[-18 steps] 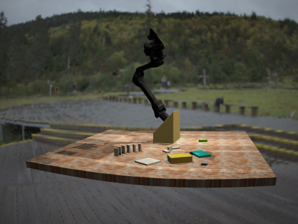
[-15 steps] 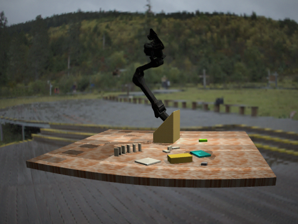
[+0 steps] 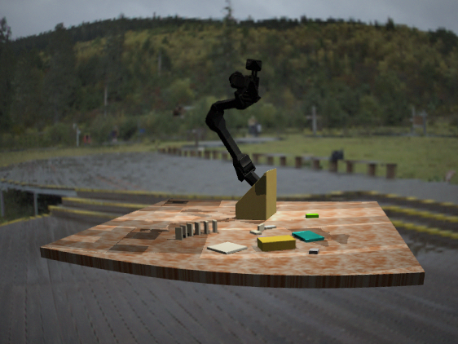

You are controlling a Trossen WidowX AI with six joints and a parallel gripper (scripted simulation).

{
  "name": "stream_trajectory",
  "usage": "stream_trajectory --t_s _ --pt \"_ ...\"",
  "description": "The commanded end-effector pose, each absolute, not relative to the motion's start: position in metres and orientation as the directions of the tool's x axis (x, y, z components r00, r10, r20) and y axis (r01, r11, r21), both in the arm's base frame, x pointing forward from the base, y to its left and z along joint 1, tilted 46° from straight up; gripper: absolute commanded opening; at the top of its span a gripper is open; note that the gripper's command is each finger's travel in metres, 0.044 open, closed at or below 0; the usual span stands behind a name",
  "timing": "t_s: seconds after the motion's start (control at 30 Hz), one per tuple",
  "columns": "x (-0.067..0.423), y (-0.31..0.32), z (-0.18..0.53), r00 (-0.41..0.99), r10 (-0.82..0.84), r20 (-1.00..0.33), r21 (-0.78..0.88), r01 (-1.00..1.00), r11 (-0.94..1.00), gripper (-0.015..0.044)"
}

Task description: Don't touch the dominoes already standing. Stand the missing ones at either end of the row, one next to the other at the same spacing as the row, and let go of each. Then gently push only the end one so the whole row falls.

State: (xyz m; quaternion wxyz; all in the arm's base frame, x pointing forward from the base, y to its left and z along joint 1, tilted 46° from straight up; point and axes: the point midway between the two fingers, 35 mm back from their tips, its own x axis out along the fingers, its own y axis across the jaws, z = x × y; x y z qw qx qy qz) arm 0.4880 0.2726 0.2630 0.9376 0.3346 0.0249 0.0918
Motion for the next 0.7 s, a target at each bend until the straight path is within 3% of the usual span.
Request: stream_trajectory --t_s 0.0,0.37,0.67 --pt "0.511 0.242 0.203 0.982 0.096 -0.163 0.499 -0.002 0.867 0.0440" --pt "0.523 0.157 0.070 0.815 -0.181 -0.550 -0.030 0.197 0.980 0.0440" --pt "0.486 0.070 -0.025 0.487 -0.436 -0.757 -0.467 0.063 0.882 0.0440"
